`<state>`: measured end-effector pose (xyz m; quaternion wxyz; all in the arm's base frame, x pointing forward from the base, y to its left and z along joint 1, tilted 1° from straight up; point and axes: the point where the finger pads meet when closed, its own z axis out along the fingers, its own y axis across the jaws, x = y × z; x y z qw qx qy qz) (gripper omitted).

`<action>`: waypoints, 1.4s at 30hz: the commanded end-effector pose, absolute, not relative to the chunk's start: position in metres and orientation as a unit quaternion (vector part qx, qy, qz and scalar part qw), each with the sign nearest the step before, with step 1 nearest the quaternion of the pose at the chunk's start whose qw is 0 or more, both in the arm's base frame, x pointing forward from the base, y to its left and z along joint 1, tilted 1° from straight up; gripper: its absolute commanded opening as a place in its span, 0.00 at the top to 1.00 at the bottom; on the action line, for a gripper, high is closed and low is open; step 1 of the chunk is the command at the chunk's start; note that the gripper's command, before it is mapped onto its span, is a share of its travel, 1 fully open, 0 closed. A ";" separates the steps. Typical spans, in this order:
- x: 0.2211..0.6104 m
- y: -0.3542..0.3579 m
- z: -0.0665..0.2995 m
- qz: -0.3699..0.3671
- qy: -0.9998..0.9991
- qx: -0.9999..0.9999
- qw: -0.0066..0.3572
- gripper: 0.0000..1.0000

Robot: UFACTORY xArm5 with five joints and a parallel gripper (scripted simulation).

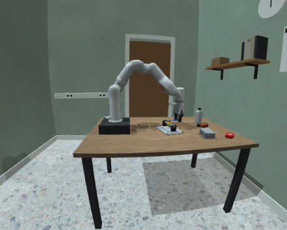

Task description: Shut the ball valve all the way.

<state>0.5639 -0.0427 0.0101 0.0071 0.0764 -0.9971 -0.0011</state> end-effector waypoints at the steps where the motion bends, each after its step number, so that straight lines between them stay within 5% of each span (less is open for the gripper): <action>1: 0.566 -0.043 0.012 -0.001 -0.997 0.076 0.005 0.31; 16: 0.566 -0.043 0.019 -0.001 -0.997 0.076 0.005 0.31; 42: 0.566 -0.042 0.084 -0.001 -0.997 0.076 0.005 0.31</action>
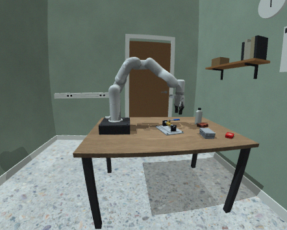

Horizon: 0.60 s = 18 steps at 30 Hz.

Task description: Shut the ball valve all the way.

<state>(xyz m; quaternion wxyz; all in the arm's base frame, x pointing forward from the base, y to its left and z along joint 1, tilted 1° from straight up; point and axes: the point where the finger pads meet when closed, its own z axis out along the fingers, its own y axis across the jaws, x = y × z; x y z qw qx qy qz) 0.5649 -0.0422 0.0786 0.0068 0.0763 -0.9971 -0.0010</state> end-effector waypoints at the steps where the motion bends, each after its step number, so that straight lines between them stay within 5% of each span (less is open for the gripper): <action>1: 0.566 -0.042 0.084 -0.001 -0.997 0.076 0.005 0.31; 13: 0.566 -0.042 0.094 -0.001 -0.997 0.076 0.005 0.31; 14: 0.566 -0.042 0.094 -0.001 -0.997 0.076 0.005 1.00; 18: 0.566 -0.042 0.094 -0.001 -0.997 0.076 0.005 1.00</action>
